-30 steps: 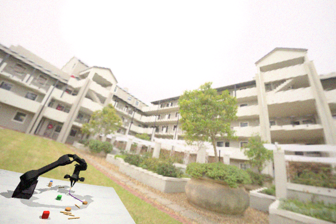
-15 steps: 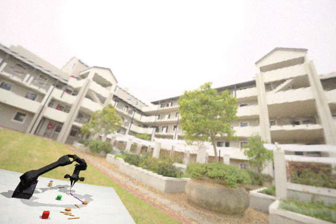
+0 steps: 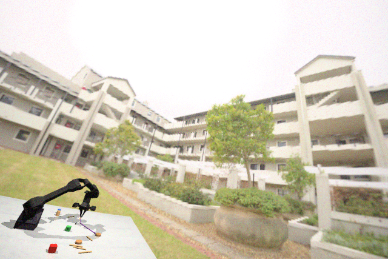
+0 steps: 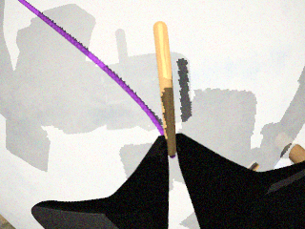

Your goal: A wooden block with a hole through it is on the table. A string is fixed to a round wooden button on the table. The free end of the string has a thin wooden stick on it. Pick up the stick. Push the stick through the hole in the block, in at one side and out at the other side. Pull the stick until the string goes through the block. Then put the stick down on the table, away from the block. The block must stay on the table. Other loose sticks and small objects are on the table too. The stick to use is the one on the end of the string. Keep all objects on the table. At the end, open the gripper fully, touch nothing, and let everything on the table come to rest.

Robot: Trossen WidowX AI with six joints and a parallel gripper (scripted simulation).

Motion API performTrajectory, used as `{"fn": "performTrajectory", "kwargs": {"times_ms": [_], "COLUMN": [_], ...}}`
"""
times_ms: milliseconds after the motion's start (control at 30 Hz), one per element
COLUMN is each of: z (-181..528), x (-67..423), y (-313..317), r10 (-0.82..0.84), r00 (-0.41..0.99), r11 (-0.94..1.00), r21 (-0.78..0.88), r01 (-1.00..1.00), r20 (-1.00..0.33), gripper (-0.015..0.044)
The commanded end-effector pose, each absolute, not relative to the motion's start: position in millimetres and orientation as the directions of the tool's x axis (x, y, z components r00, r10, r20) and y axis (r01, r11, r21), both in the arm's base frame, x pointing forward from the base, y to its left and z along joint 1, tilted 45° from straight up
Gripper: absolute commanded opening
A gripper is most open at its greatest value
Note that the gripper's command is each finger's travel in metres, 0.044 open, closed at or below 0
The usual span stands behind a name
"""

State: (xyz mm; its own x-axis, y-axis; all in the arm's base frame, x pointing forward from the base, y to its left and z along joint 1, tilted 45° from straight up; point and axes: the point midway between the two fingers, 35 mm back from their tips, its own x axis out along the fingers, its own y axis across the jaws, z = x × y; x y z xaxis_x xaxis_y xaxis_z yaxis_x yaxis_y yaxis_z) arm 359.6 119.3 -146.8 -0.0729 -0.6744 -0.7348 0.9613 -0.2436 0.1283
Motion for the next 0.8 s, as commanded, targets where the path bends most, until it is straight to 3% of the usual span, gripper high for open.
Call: {"fn": "performTrajectory", "kwargs": {"times_ms": [0,767], "z": [-148,-157], "x": [356,334], "y": [117,102], "r10": [-0.673,-0.676], "r00": [-0.075,-0.077], "r11": [-0.247,-0.247], "r21": [0.128,0.127], "r01": [0.96,0.961], "r20": [-0.736,-0.733], "gripper": [0.0,0.0]}}
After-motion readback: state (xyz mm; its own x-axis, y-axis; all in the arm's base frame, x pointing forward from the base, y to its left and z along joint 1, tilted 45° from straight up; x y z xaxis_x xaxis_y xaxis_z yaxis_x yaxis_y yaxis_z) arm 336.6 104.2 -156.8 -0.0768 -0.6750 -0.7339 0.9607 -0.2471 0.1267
